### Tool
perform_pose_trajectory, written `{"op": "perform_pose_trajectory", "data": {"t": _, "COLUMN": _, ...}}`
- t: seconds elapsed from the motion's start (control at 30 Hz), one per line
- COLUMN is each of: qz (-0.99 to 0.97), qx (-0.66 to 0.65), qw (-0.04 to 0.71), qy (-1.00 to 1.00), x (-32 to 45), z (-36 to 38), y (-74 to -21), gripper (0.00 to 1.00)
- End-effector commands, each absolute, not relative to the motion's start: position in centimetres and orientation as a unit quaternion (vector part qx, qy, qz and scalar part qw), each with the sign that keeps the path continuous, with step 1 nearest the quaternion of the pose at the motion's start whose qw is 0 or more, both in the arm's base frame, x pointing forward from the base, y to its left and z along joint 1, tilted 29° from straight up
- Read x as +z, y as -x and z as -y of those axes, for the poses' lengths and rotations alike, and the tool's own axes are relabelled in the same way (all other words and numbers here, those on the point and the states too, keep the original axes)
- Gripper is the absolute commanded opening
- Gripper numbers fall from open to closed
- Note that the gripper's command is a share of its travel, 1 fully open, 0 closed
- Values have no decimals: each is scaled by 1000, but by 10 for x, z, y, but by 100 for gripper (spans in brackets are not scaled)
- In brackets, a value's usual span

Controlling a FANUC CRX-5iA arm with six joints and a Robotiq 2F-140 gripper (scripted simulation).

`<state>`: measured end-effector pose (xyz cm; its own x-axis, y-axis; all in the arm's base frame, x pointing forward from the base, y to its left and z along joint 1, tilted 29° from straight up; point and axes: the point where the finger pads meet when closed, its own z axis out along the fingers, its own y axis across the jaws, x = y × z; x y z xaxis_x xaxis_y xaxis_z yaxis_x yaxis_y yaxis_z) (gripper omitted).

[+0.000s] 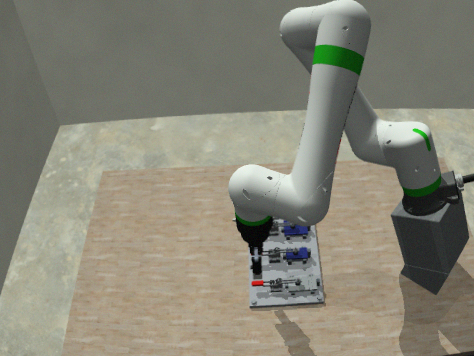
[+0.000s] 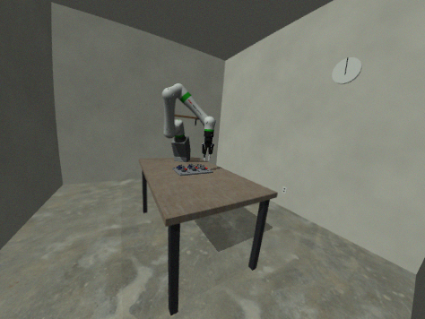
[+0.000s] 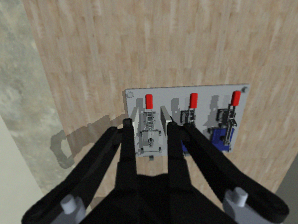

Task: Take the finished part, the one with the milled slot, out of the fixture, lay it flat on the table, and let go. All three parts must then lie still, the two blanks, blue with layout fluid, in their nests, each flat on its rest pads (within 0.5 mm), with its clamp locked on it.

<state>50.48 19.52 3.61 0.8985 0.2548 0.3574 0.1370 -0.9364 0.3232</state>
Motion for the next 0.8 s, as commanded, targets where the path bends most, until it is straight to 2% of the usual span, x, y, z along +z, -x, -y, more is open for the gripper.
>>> {"op": "perform_pose_trajectory", "data": {"t": 0.0, "qz": -102, "qx": 201, "qw": 146, "qy": -963, "x": 36, "z": -195, "y": -505, "gripper": 28}}
{"op": "perform_pose_trajectory", "data": {"t": 0.77, "qz": -102, "qx": 201, "qw": 146, "qy": -963, "x": -10, "z": -183, "y": -527, "gripper": 28}}
